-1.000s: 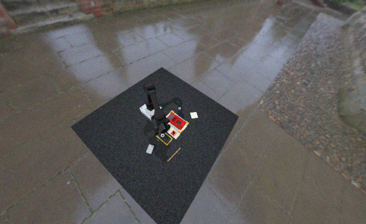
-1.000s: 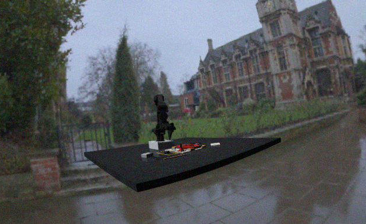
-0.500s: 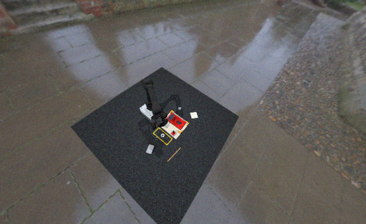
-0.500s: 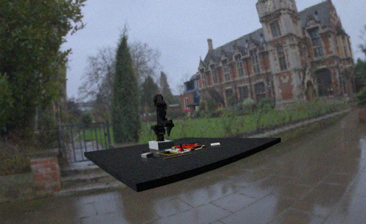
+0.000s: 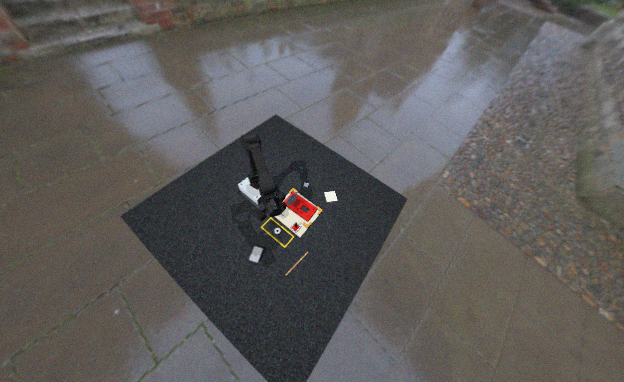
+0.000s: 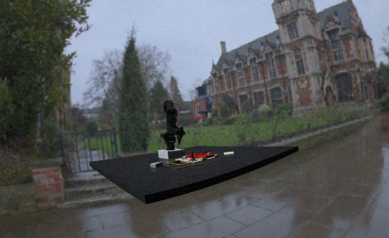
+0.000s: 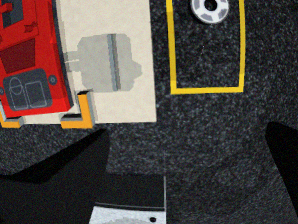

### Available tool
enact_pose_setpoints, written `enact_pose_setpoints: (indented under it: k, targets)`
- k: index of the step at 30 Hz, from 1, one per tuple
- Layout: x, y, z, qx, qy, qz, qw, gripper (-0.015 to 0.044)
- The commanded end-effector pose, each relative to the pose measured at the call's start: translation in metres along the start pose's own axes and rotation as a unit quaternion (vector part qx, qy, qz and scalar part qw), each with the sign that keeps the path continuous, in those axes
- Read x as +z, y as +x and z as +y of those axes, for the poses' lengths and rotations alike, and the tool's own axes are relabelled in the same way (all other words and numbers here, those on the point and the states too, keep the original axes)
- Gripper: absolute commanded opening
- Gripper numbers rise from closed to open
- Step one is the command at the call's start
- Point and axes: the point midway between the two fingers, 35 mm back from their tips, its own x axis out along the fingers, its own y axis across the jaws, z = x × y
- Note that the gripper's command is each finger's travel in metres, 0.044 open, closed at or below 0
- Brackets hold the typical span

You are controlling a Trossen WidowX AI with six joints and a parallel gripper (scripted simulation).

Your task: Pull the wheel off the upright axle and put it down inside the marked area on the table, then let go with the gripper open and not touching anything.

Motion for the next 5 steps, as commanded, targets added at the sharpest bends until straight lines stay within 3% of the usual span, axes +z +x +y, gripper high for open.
enact_pose_setpoints:
  k: [1, 5]
  targets:
    - [-0.0009, 0.0001, -0.0001, -0.001, -0.002, 0.002, 1.0, 0.044]
    - [-0.0009, 0.0001, -0.0001, -0.001, -0.002, 0.002, 1.0, 0.044]
